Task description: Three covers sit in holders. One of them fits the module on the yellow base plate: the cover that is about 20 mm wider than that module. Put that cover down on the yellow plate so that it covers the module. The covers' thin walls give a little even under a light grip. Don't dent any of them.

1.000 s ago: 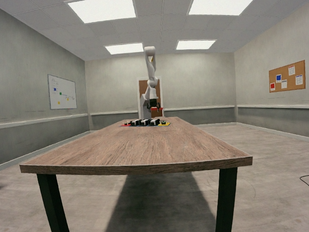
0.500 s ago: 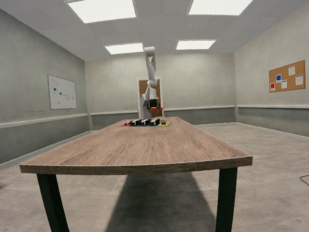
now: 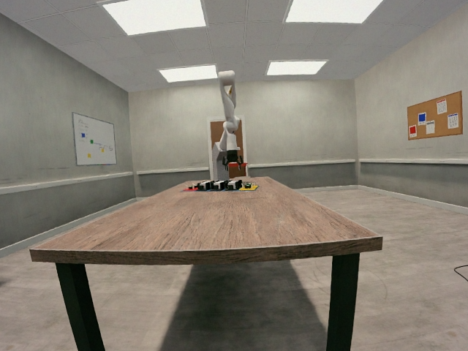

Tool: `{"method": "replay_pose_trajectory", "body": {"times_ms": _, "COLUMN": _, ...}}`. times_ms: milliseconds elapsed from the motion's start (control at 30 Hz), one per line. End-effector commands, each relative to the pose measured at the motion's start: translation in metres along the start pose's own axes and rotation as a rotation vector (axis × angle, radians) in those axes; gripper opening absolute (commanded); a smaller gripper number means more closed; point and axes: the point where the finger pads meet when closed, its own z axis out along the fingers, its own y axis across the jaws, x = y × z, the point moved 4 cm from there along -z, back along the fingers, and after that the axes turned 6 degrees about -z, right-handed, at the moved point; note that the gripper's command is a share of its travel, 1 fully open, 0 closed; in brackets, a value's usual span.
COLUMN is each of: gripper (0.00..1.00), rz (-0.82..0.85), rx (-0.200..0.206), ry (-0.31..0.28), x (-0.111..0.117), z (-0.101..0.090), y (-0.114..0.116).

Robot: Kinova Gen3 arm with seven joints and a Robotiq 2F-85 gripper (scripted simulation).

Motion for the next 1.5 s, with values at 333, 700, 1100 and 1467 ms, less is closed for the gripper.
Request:
{"method": "replay_pose_trajectory", "body": {"times_ms": 333, "gripper": 1.0, "rz": 0.0, "rx": 0.0, "ry": -0.001, "x": 0.002, "z": 0.001, "y": -0.018}}
{"method": "replay_pose_trajectory", "body": {"times_ms": 700, "gripper": 1.0, "rz": 0.0, "rx": 0.0, "ry": -0.001, "x": 0.006, "z": 0.002, "y": -0.06}}
{"method": "replay_pose_trajectory", "body": {"times_ms": 1100, "gripper": 1.0, "rz": 0.0, "rx": 0.001, "ry": -0.001, "x": 0.012, "z": 0.005, "y": -0.113}}
{"method": "replay_pose_trajectory", "body": {"times_ms": 1467, "gripper": 1.0, "rz": 0.0, "rx": 0.001, "ry": -0.001, "x": 0.013, "z": 0.005, "y": -0.12}}
